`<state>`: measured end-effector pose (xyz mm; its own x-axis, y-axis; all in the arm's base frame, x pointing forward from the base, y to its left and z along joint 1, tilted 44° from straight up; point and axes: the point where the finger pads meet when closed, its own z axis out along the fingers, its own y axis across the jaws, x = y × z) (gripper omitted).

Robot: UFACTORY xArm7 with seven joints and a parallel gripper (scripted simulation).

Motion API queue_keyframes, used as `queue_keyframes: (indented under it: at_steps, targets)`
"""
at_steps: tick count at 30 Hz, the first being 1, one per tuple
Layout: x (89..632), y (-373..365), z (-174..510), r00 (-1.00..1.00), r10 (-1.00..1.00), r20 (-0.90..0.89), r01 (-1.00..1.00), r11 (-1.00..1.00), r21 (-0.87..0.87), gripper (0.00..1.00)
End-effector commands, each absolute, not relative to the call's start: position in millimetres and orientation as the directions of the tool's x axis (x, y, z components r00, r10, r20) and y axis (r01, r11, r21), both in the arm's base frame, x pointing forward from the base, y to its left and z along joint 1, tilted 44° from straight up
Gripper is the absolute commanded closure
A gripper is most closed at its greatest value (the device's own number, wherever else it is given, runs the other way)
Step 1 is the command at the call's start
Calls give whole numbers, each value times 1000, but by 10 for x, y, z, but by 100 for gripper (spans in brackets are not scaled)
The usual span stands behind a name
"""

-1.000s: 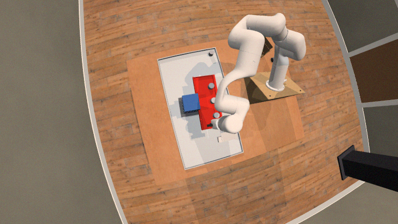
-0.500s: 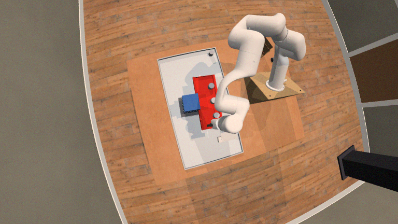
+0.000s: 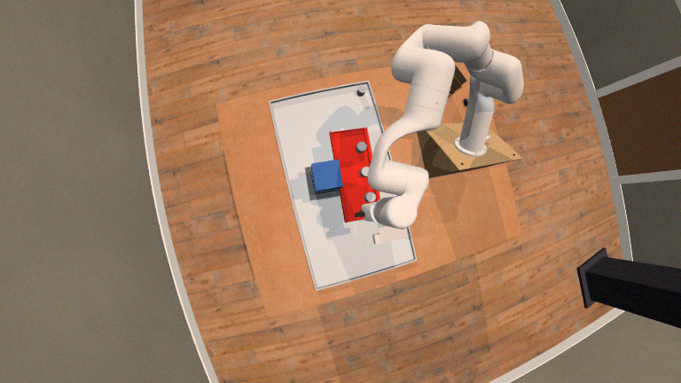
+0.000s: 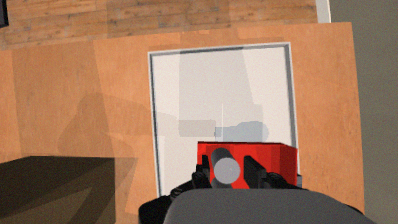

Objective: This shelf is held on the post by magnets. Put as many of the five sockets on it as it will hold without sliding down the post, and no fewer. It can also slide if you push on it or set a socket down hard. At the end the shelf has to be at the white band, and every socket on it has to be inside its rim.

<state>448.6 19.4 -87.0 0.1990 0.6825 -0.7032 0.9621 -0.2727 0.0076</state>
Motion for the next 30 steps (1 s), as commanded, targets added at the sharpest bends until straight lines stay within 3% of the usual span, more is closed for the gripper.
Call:
queue_keyframes:
  at_steps: [1, 30]
  targets:
    - [4518, 283, -791, 200, 685, -700, 963, -270, 10, 48]
    - [4624, 676, -377, 200, 685, -700, 963, -270, 10, 48]
